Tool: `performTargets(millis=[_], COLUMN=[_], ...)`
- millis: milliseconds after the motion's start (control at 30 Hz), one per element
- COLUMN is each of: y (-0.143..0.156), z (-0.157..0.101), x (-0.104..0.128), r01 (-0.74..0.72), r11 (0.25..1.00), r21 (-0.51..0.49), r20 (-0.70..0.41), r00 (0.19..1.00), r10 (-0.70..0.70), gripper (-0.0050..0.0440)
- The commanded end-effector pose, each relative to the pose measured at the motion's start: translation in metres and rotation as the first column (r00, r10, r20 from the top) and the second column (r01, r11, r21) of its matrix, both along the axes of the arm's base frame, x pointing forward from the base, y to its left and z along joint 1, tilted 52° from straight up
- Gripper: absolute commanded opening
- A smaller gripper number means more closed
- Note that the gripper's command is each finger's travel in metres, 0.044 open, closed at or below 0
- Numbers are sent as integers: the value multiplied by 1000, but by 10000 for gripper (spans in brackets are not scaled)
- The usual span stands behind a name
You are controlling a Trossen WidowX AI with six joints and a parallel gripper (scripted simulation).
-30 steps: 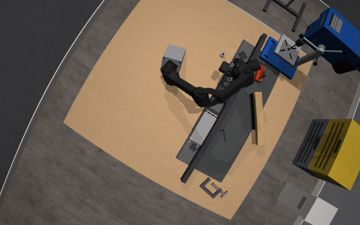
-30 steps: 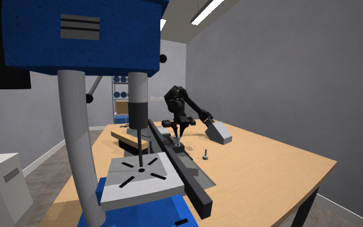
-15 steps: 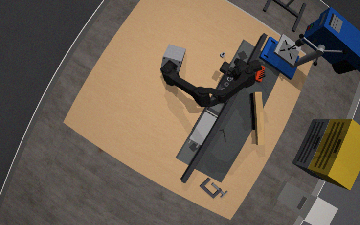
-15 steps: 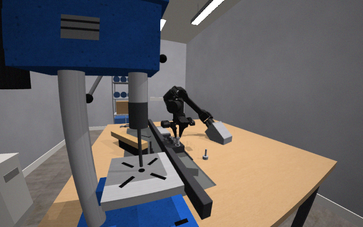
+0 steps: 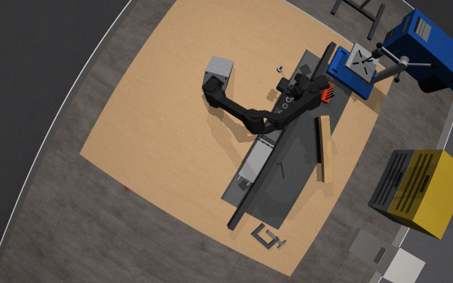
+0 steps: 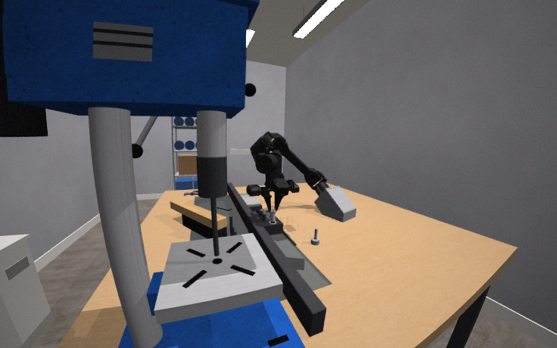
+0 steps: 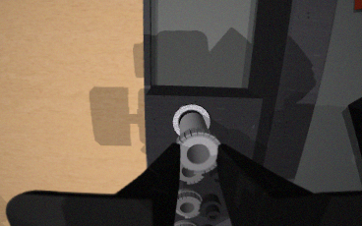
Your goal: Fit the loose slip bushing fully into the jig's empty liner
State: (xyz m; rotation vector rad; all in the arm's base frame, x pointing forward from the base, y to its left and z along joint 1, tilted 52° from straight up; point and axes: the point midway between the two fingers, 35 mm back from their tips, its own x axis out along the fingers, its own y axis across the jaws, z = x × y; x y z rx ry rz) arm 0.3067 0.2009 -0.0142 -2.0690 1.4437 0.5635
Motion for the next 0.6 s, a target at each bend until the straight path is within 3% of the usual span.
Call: performTargets(millis=[0,567], y=[2,2], z=[6,6], x=[3,2], r01=[-2,-2], r11=[1000,1000], r21=[16,16], r20=[15,15], r00=[1000,1000], r10=[1,1], gripper=[-50,-50])
